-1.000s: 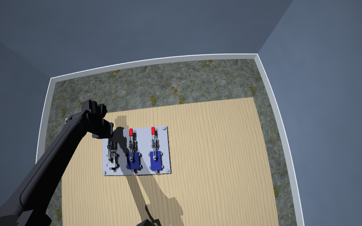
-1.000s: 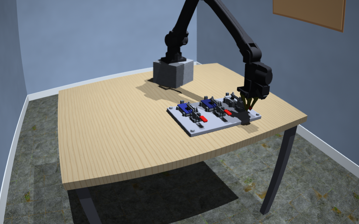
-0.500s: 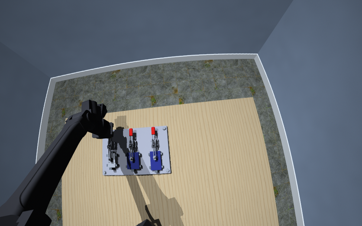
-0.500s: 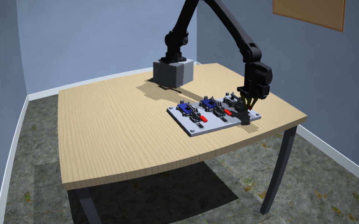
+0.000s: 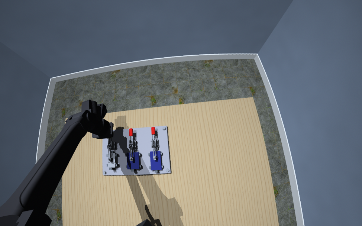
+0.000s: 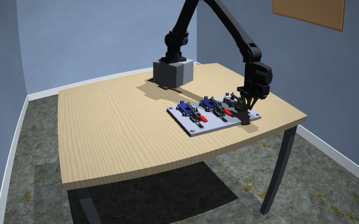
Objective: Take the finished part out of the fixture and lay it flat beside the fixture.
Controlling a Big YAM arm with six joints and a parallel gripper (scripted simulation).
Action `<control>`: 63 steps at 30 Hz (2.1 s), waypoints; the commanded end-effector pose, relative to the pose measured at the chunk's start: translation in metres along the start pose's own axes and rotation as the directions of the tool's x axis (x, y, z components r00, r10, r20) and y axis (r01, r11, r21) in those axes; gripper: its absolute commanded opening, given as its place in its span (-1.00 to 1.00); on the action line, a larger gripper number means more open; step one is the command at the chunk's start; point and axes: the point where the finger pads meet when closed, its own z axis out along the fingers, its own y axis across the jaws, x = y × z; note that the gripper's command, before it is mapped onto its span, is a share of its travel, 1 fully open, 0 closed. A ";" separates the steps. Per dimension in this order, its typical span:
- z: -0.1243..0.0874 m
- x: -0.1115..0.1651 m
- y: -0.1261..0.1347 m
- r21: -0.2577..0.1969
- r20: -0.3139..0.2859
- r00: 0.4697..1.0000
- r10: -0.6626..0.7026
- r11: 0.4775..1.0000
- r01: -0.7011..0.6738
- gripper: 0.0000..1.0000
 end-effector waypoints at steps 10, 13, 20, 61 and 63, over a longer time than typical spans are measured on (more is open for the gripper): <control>-0.030 -0.001 0.010 -0.009 0.030 1.000 -0.001 1.000 0.002 -1.00; -0.031 0.001 0.010 -0.009 0.030 1.000 -0.001 1.000 0.002 -1.00; -0.036 0.005 0.010 -0.009 0.030 1.000 -0.001 1.000 0.002 -1.00; -0.047 0.032 0.010 -0.011 0.029 1.000 -0.001 1.000 0.002 -1.00; -0.048 0.033 0.010 -0.011 0.028 1.000 -0.001 1.000 0.002 -1.00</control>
